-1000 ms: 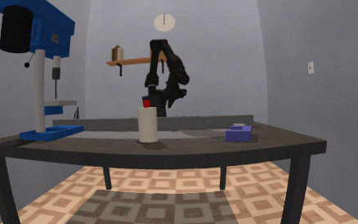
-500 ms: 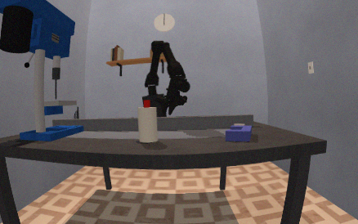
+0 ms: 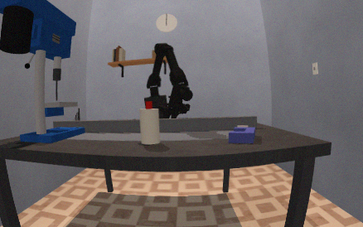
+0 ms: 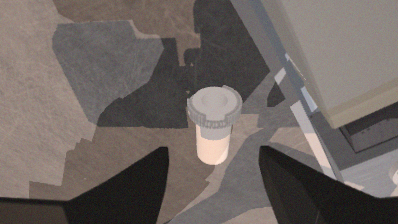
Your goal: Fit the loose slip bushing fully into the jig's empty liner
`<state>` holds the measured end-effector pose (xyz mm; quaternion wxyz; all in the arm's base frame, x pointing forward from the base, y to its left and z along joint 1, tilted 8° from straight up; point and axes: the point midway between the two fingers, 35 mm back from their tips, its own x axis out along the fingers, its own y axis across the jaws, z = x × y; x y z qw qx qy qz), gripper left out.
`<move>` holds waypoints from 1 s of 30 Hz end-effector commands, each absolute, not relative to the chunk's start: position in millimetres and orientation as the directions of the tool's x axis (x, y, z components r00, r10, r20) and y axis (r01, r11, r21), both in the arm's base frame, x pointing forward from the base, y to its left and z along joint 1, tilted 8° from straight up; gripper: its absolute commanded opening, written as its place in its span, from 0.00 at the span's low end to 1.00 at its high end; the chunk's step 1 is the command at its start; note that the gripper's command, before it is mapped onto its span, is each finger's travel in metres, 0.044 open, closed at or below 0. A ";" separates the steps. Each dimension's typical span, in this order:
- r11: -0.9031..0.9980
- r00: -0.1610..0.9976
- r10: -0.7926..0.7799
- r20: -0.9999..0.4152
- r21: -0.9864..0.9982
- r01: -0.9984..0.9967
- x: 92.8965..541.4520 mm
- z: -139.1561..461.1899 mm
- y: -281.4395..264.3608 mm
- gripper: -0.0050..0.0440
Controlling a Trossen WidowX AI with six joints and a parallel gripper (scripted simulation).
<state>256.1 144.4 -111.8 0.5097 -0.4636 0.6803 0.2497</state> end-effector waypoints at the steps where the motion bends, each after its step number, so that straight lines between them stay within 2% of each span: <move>1: 0.442 -0.040 -0.372 -0.927 -0.139 -0.886 261.5 -116.9 145.8 0.58; 10: 0.442 -0.041 -0.373 -0.927 -0.139 -0.886 262.2 -128.7 144.5 0.58; 14: 0.442 -0.041 -0.373 -0.927 -0.139 -0.886 261.9 -128.7 144.7 0.38; 23: 0.445 -0.037 -0.368 -0.929 -0.141 -0.885 261.7 -125.2 145.6 0.38; 30: 0.445 -0.037 -0.368 -0.929 -0.141 -0.885 261.7 -125.2 145.6 0.28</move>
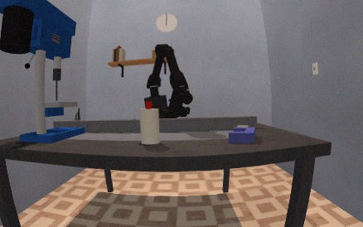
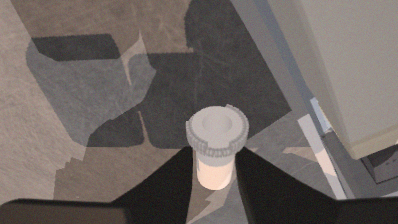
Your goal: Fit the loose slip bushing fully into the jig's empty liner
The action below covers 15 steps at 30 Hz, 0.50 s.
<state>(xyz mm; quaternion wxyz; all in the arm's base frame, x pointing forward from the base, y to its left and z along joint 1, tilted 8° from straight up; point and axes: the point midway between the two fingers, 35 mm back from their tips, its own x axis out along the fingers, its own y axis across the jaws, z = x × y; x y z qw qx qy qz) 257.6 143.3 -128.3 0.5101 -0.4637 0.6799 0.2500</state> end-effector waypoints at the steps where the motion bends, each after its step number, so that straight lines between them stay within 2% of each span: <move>1: 0.445 -0.037 -0.368 -0.929 -0.141 -0.885 261.7 -125.2 145.6 0.27; 10: 0.443 -0.036 -0.366 -0.930 -0.140 -0.886 261.7 -125.2 144.7 0.25; 15: 0.448 -0.001 -0.302 -0.953 -0.140 -0.883 260.8 -119.5 143.7 0.25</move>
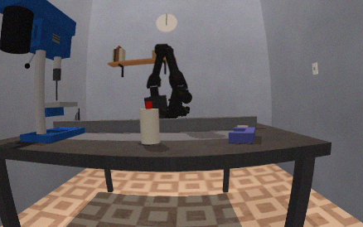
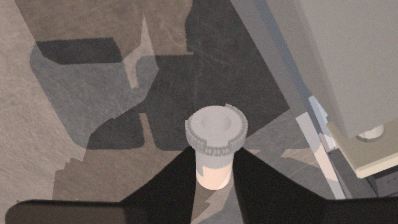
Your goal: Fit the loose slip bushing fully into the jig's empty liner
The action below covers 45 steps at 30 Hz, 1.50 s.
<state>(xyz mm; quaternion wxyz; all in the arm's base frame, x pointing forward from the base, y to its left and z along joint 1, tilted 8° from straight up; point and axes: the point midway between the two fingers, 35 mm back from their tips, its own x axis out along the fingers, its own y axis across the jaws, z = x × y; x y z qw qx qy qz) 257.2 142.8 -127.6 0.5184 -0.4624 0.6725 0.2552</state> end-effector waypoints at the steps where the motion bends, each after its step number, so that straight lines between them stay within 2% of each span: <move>1: 0.448 0.007 -0.287 -0.958 -0.141 -0.883 260.4 -119.0 143.1 0.25; 23: 0.446 0.152 -0.019 -0.988 -0.144 -0.883 253.1 -114.5 130.5 0.25; 36: 0.446 0.249 0.179 -0.952 -0.147 -0.883 247.7 -114.0 120.4 0.25; 45: 0.444 0.271 0.274 -0.923 -0.129 -0.887 239.0 -121.6 112.7 0.25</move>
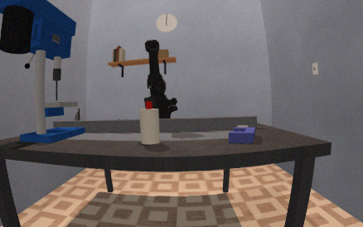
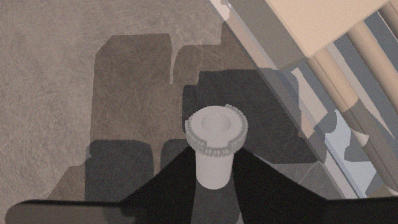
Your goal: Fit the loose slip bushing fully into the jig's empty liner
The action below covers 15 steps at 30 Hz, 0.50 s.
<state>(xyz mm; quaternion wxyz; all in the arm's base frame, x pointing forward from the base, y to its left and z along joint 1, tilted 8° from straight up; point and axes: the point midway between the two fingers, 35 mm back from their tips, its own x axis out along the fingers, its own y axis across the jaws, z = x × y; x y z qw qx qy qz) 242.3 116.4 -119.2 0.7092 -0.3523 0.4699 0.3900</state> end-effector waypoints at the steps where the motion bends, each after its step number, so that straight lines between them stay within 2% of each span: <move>1: 0.444 0.277 0.289 -0.916 -0.128 -0.887 238.5 -121.8 112.0 0.25; 15: 0.445 0.348 0.459 -0.818 -0.128 -0.887 233.6 -124.1 103.5 0.25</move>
